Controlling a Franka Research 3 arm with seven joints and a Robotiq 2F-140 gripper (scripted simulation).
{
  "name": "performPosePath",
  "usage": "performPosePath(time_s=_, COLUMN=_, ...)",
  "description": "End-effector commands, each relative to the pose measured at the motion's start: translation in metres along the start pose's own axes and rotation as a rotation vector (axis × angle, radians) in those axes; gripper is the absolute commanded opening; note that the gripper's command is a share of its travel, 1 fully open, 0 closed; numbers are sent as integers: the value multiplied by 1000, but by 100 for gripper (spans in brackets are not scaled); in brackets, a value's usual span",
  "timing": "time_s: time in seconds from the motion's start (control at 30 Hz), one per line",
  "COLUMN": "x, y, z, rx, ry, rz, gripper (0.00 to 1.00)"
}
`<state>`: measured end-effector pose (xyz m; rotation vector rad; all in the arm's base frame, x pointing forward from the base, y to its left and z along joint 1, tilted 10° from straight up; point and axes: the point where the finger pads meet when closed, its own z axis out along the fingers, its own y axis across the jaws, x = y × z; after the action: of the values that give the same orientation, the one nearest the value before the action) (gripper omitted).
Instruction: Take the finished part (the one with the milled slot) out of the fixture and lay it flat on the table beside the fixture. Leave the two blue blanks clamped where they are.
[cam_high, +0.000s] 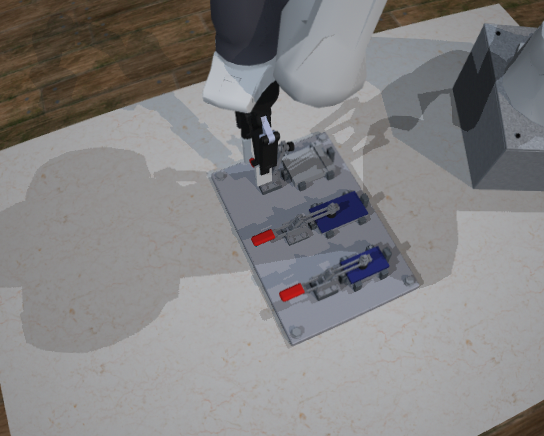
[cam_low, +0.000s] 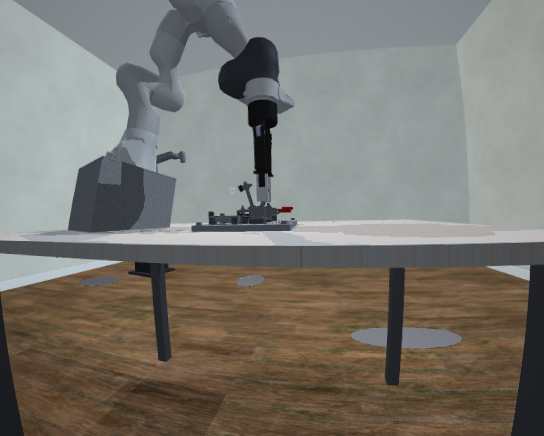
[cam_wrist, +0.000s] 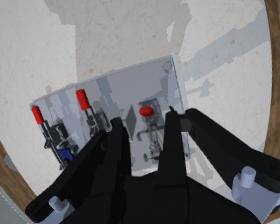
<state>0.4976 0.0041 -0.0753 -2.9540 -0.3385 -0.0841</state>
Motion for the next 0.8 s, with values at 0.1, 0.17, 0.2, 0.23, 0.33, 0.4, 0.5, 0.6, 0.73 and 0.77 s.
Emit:
performPosePath(time_s=0.1, x=1, y=1, z=0, rx=-1, ry=1, rz=3, gripper=28)
performPosePath(time_s=0.17, x=1, y=1, z=0, rx=-1, ry=1, rz=3, gripper=28)
performPosePath(time_s=0.2, x=1, y=1, z=0, rx=-1, ry=1, rz=3, gripper=28)
performPosePath(time_s=0.23, x=1, y=1, z=0, rx=-1, ry=1, rz=3, gripper=28)
performPosePath(time_s=0.33, x=1, y=1, z=0, rx=-1, ry=1, rz=3, gripper=28)
performPosePath(time_s=0.4, x=1, y=1, z=0, rx=-1, ry=1, rz=3, gripper=0)
performPosePath(time_s=0.5, x=1, y=1, z=0, rx=-1, ry=1, rz=3, gripper=0)
performPosePath(time_s=0.6, x=1, y=1, z=0, rx=-1, ry=1, rz=3, gripper=0)
performPosePath(time_s=0.73, x=1, y=1, z=0, rx=-1, ry=1, rz=3, gripper=0)
performPosePath(time_s=0.77, x=1, y=1, z=0, rx=-1, ry=1, rz=3, gripper=0)
